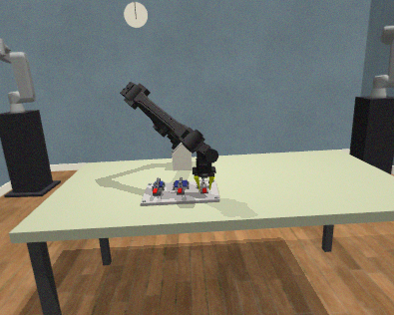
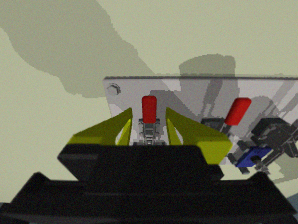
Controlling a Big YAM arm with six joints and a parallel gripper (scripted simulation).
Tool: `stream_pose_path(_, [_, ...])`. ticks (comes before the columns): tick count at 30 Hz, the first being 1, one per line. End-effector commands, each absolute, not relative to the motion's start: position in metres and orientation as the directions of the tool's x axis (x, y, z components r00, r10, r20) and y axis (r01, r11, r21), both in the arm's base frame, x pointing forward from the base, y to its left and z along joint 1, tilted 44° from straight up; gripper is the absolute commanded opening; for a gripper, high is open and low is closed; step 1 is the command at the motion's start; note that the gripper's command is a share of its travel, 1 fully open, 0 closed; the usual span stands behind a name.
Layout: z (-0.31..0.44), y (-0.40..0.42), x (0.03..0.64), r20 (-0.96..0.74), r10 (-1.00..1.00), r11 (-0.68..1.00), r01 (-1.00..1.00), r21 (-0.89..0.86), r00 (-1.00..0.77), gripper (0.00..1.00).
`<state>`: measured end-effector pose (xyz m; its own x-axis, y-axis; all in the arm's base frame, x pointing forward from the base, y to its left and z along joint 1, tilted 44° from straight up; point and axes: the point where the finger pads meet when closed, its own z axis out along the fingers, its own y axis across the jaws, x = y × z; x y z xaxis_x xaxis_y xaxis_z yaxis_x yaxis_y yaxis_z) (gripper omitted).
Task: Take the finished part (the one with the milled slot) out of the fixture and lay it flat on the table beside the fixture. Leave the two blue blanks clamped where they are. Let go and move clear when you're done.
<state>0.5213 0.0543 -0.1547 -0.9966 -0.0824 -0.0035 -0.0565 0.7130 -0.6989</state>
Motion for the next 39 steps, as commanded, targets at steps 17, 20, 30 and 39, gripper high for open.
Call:
stream_pose_path(17, [-0.177,0.041,0.524,0.011,-0.085,0.709,-0.068,-0.701,-0.996,0.45])
stream_pose_path(20, [-0.176,0.045,0.525,0.006,-0.092,0.71,-0.07,-0.701,-0.996,0.45])
stream_pose_path(30, [-0.173,0.056,0.53,-0.008,-0.108,0.713,-0.072,-0.698,-0.994,0.45])
stream_pose_path(39, [-0.164,0.057,0.537,-0.029,-0.104,0.718,-0.054,-0.694,-0.994,0.45])
